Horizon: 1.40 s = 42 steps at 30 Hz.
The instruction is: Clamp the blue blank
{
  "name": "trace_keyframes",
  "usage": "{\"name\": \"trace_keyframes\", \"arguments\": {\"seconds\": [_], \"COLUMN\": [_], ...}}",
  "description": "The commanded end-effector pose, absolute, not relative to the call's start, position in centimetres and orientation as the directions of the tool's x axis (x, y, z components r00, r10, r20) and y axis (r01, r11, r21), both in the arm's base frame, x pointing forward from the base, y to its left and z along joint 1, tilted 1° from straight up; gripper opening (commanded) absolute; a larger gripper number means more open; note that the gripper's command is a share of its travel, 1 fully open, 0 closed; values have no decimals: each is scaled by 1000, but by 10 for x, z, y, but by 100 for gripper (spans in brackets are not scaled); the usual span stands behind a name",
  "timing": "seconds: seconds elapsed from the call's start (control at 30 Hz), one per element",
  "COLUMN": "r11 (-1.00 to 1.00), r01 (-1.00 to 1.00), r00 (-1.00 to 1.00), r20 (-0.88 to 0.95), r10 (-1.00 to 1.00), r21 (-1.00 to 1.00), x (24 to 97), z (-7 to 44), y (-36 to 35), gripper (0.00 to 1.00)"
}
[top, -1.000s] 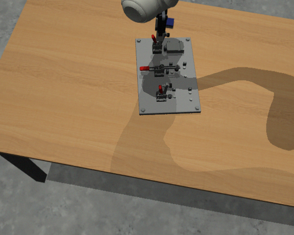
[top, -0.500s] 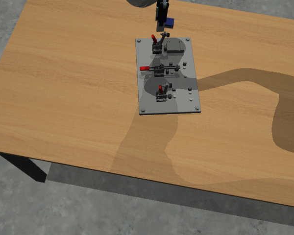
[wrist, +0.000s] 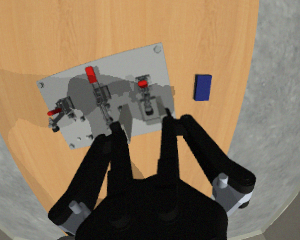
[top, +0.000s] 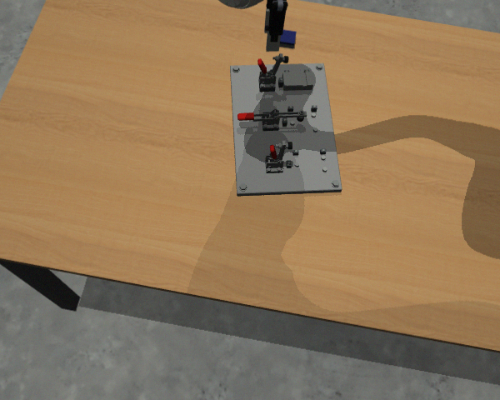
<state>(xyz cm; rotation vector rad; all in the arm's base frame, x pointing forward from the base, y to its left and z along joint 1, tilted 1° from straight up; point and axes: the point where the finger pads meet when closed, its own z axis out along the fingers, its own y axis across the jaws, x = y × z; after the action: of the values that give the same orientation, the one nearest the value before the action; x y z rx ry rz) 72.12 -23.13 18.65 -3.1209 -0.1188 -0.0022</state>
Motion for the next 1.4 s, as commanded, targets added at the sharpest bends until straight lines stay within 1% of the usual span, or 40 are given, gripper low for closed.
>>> {"name": "trace_keyframes", "arguments": {"seconds": [0.0, 0.5, 0.6, 0.77, 0.93, 1.37], "r11": [-997, -997, -997, -997, -997, -997], "r01": [76, 76, 76, 76, 76, 76], "r00": [997, 997, 997, 997, 997, 997], "r20": [6, 6, 6, 6, 6, 6], "r10": [76, 76, 76, 76, 76, 76], "r21": [-21, -21, -21, -21, -21, -21], "x": [722, 722, 722, 722, 722, 728], "z": [190, 189, 177, 142, 131, 130], "y": [-235, -235, -235, -234, -234, -233], "gripper": [28, 28, 28, 28, 28, 28]}}
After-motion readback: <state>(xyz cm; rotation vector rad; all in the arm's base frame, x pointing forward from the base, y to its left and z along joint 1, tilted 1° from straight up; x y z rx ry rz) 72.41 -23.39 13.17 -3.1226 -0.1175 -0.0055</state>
